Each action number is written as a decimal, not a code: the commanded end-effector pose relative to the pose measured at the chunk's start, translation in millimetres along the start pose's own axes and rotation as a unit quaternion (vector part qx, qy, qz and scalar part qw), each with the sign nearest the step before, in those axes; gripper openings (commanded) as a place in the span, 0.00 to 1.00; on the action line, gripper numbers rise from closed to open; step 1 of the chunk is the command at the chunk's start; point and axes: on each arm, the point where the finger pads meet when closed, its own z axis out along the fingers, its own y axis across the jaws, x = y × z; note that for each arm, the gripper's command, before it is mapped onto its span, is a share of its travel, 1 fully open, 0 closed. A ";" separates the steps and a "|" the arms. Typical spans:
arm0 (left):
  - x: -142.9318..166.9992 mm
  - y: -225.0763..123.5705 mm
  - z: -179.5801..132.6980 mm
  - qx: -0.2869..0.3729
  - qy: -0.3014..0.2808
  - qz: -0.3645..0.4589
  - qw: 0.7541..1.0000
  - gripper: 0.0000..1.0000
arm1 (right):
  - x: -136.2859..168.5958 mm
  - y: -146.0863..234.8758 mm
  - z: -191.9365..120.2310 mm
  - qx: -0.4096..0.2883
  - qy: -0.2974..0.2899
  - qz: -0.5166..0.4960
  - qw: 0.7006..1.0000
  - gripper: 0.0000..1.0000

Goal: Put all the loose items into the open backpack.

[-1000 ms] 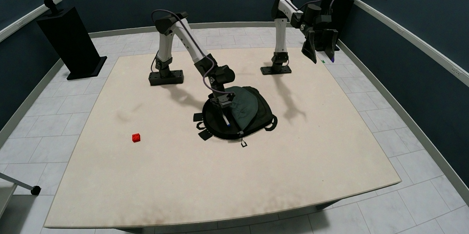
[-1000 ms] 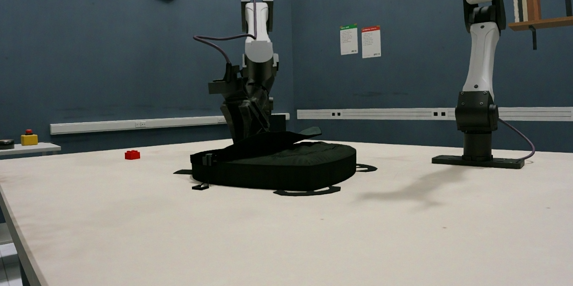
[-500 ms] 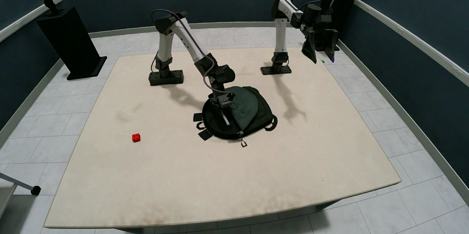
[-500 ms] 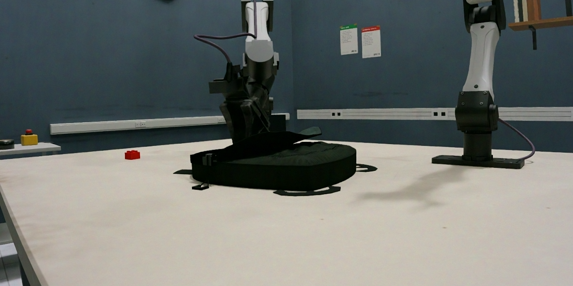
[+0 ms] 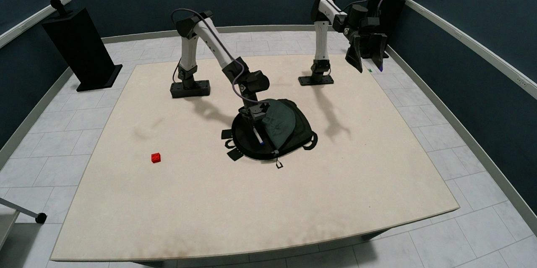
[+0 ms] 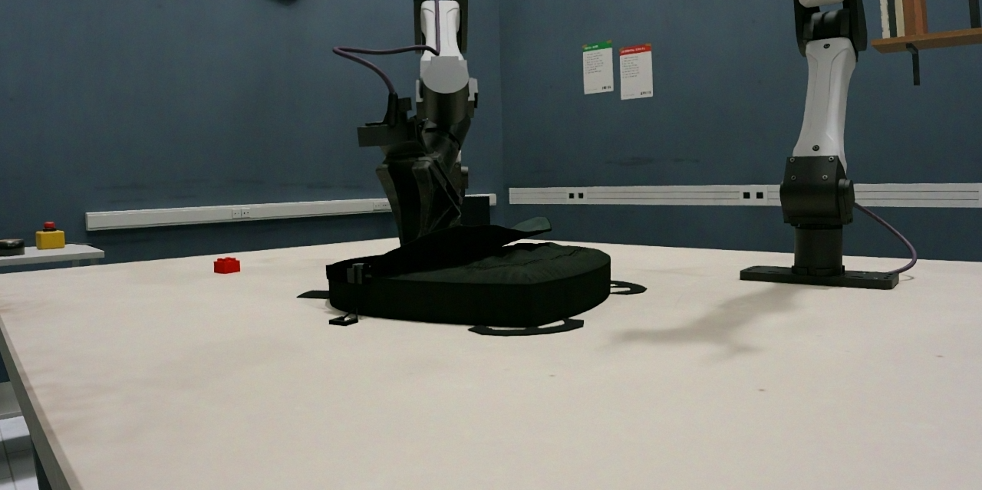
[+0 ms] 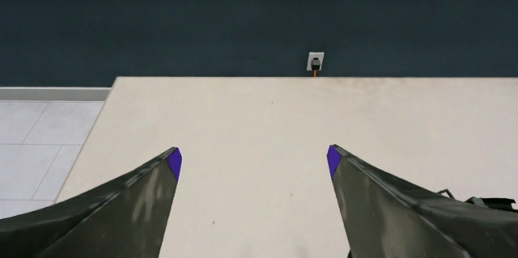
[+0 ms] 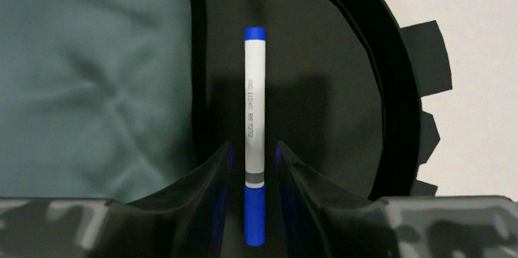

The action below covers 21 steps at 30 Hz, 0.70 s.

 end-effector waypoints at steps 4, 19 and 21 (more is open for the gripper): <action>-7.0 0.2 -1.1 -0.001 -0.009 -0.001 1.000 0.90 | -32.3 3.4 -19.6 -0.010 -0.028 0.013 0.999 0.29; -7.0 0.2 -1.1 -0.001 -0.009 -0.001 1.000 0.90 | -33.5 3.3 -19.4 -0.010 -0.029 0.013 0.999 0.29; -7.0 0.2 -1.1 -0.001 -0.009 -0.001 1.000 0.90 | -33.5 3.1 -19.3 -0.010 -0.029 0.013 0.999 0.29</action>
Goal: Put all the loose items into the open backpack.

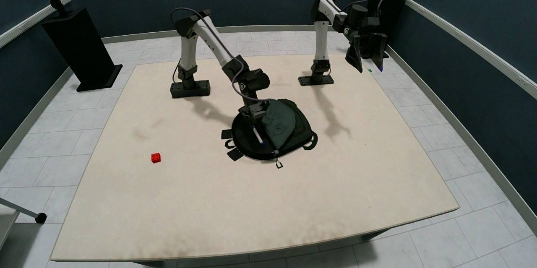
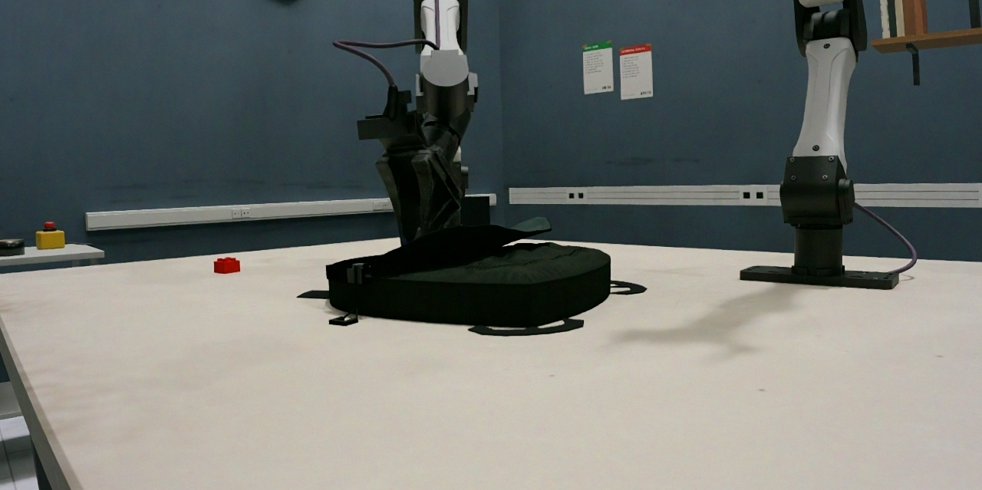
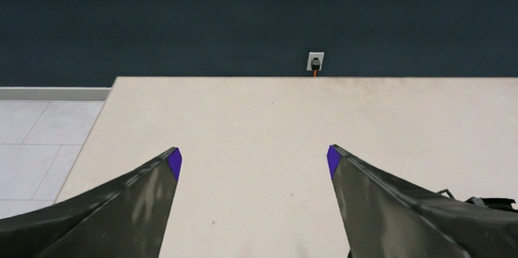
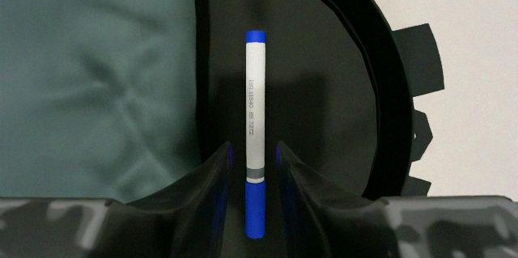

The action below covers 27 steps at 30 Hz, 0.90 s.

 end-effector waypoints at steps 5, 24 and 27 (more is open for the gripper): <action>-7.0 0.2 -1.1 -0.001 -0.009 -0.001 1.000 0.90 | -28.0 2.5 -13.2 -0.010 -0.028 0.012 0.999 0.29; -7.0 0.2 -1.1 -0.001 -0.009 -0.001 1.000 0.90 | -12.9 1.5 -3.9 -0.004 -0.013 0.007 1.000 0.75; -7.0 0.2 -1.1 -0.001 -0.009 -0.001 1.000 0.90 | -12.7 1.4 -3.9 -0.003 -0.013 0.006 1.000 0.75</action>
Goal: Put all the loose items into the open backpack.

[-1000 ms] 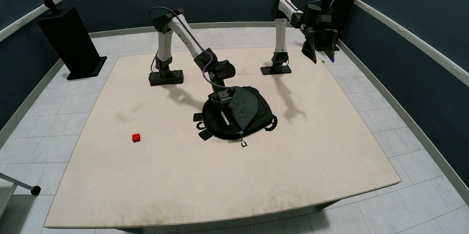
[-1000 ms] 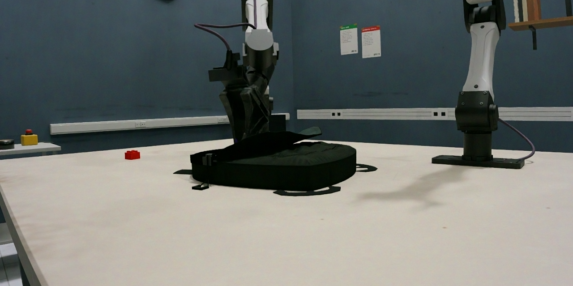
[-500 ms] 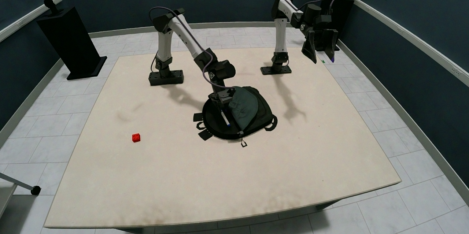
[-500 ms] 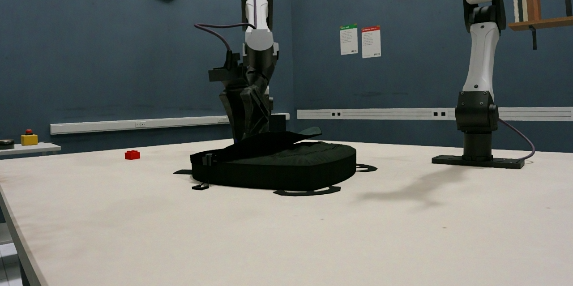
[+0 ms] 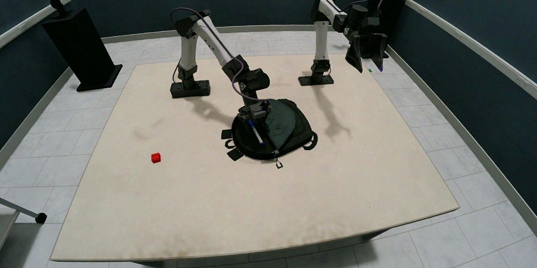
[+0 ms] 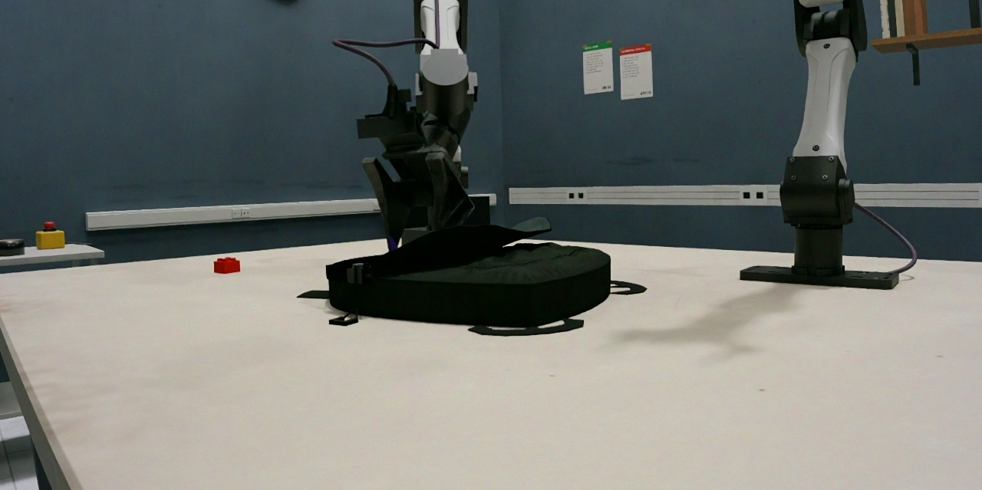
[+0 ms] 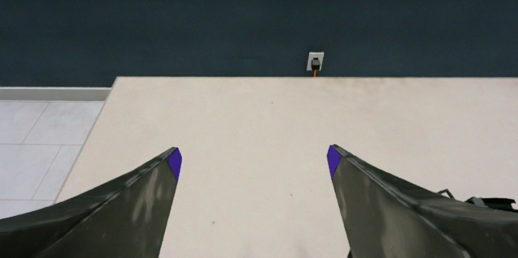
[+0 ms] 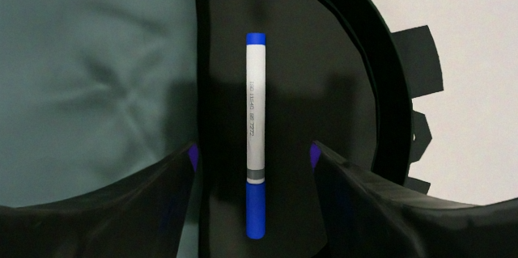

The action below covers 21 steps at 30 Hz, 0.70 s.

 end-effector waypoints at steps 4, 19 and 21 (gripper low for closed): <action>-7.0 0.2 -1.1 -0.001 -0.009 -0.001 1.000 0.90 | -11.0 1.2 -3.6 -0.003 -0.012 0.005 1.000 0.75; -7.0 0.2 -1.1 -0.001 -0.009 -0.001 1.000 0.90 | -13.3 1.6 -48.2 -0.004 -0.017 0.008 1.000 0.75; -7.0 0.2 -1.1 -0.001 -0.009 -0.001 1.000 0.90 | -11.7 1.0 -54.4 -0.004 -0.016 0.008 1.000 0.75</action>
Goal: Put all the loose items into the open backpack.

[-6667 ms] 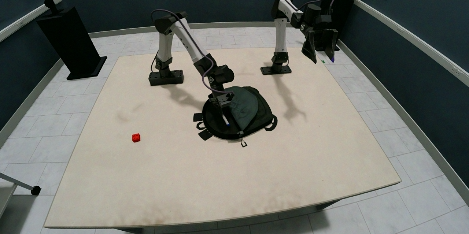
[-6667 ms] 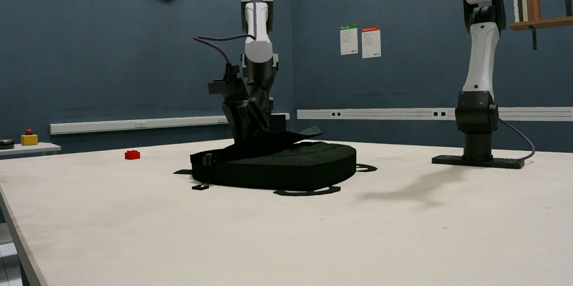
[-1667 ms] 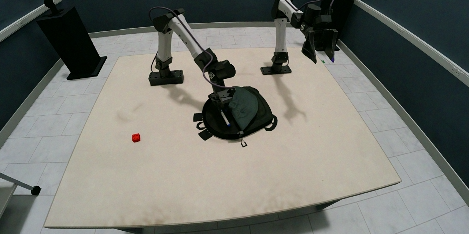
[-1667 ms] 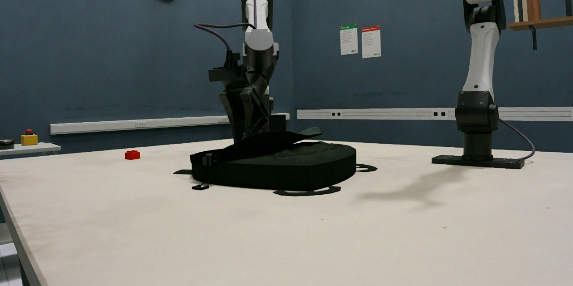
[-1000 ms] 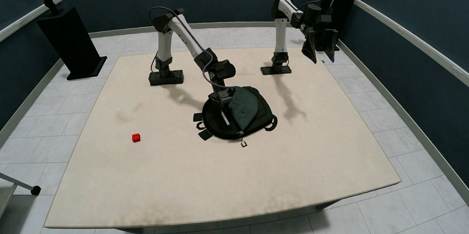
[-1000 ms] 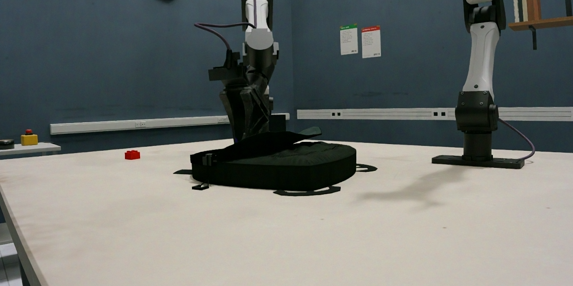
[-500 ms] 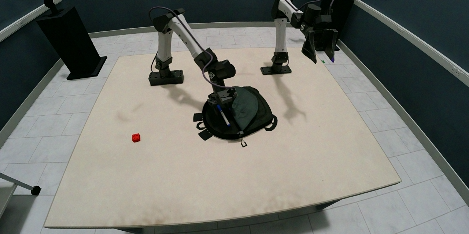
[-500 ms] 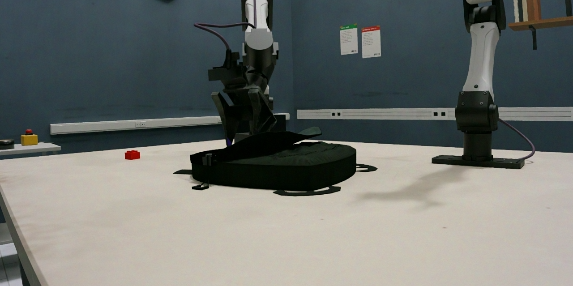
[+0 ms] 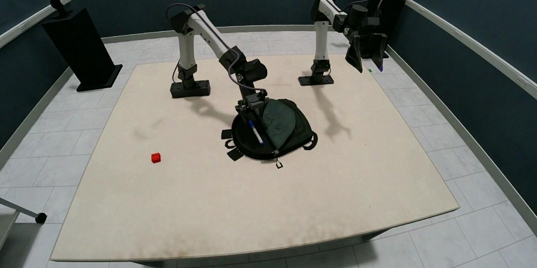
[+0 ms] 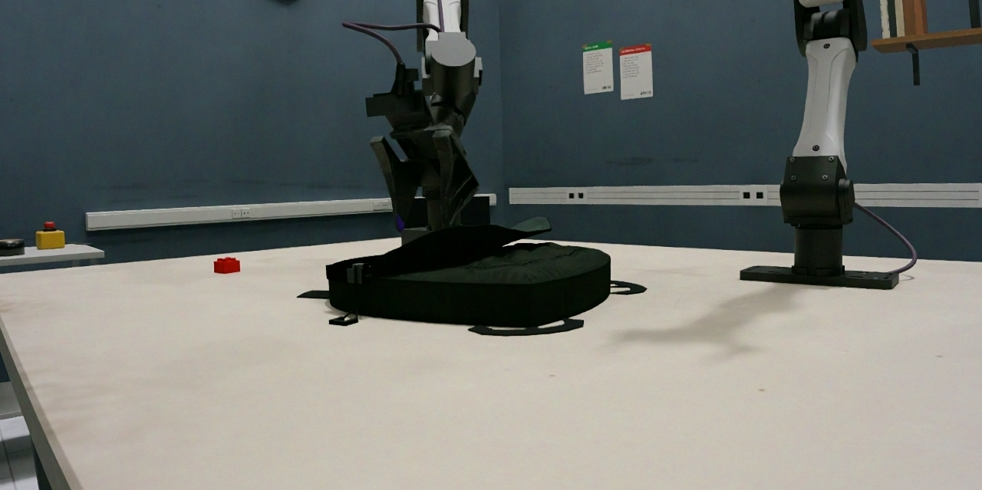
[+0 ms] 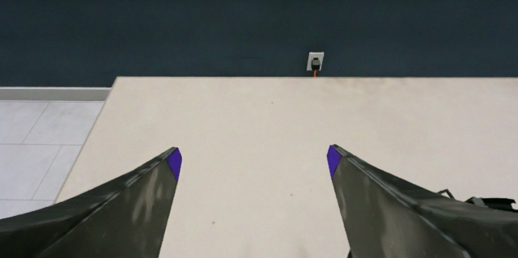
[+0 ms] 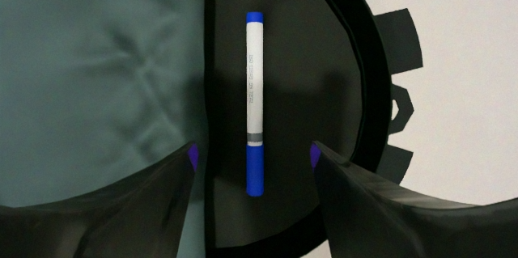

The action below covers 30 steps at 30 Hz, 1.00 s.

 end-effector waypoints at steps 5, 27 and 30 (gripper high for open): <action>-7.0 0.2 -1.1 -0.001 -0.009 -0.001 1.000 0.90 | -8.0 1.7 -37.9 -0.002 -0.012 0.005 1.000 0.75; -7.0 0.2 -1.1 -0.001 -0.009 -0.001 1.000 0.90 | 1.1 -14.2 -82.6 -0.001 -0.001 0.001 1.000 0.64; -7.0 0.2 -1.1 -0.001 -0.009 -0.001 1.000 0.90 | 3.3 -32.8 -89.1 0.002 0.001 0.003 1.000 0.64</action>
